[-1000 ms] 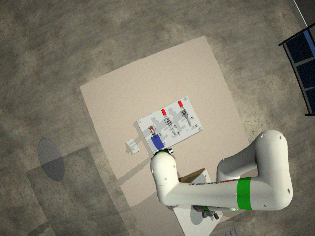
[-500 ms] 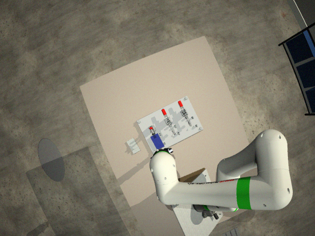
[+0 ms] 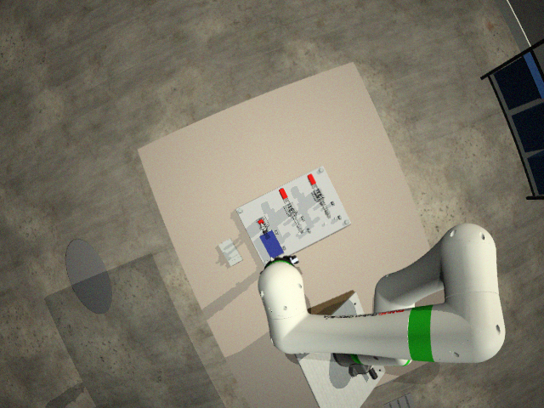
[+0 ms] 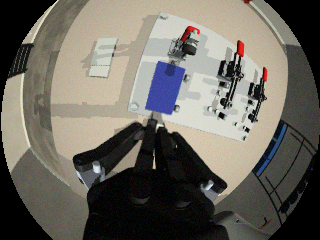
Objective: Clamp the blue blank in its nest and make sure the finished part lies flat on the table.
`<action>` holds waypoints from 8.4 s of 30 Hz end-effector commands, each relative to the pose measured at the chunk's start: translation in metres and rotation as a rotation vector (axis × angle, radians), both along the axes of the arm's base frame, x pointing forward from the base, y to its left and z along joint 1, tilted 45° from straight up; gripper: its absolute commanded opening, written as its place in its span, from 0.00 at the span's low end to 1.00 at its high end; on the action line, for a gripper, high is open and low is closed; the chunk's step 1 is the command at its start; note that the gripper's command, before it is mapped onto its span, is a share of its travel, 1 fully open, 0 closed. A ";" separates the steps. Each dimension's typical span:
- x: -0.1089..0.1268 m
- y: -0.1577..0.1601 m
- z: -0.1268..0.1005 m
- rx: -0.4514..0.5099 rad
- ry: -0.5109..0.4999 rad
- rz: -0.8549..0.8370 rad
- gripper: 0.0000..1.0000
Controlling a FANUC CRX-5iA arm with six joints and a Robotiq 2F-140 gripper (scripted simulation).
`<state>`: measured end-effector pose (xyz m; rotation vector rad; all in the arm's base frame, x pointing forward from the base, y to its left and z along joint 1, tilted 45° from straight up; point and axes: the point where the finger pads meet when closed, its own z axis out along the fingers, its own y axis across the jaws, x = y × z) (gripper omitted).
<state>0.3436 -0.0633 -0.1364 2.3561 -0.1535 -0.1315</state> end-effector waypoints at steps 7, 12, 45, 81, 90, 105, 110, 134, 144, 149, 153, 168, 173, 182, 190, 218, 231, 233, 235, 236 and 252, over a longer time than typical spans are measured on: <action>0.000 0.000 0.000 0.000 0.000 0.000 0.00; -0.009 0.002 0.000 0.000 0.000 0.000 0.00; -0.014 0.031 0.029 0.000 0.000 0.000 0.00; 0.013 0.039 0.015 0.000 0.000 0.000 0.00; 0.051 0.052 -0.004 0.000 0.000 0.000 0.00; 0.066 0.052 -0.018 0.000 0.000 0.000 0.00; 0.065 0.045 -0.025 0.000 0.000 0.000 0.00; 0.062 0.032 -0.037 0.000 0.000 0.000 0.00; 0.062 0.030 -0.040 0.000 0.000 0.000 0.00; 0.062 0.029 -0.041 0.000 0.000 0.000 0.00; 0.062 0.029 -0.041 0.000 0.000 0.000 0.00; 0.062 0.027 -0.038 0.000 0.000 0.000 0.00; 0.062 0.027 -0.038 0.000 0.000 0.000 0.00; 0.062 0.026 -0.037 0.000 0.000 0.000 0.00; 0.061 0.024 -0.035 0.000 0.000 0.000 0.00; 0.061 0.020 -0.032 0.000 0.000 0.000 0.00; 0.061 0.018 -0.030 0.000 0.000 0.000 0.00; 0.061 0.018 -0.030 0.000 0.000 0.000 0.00; 0.061 0.018 -0.029 0.000 0.000 0.000 0.00; 0.061 0.017 -0.029 0.000 0.000 0.000 0.00; 0.060 0.015 -0.027 0.000 0.000 0.000 0.00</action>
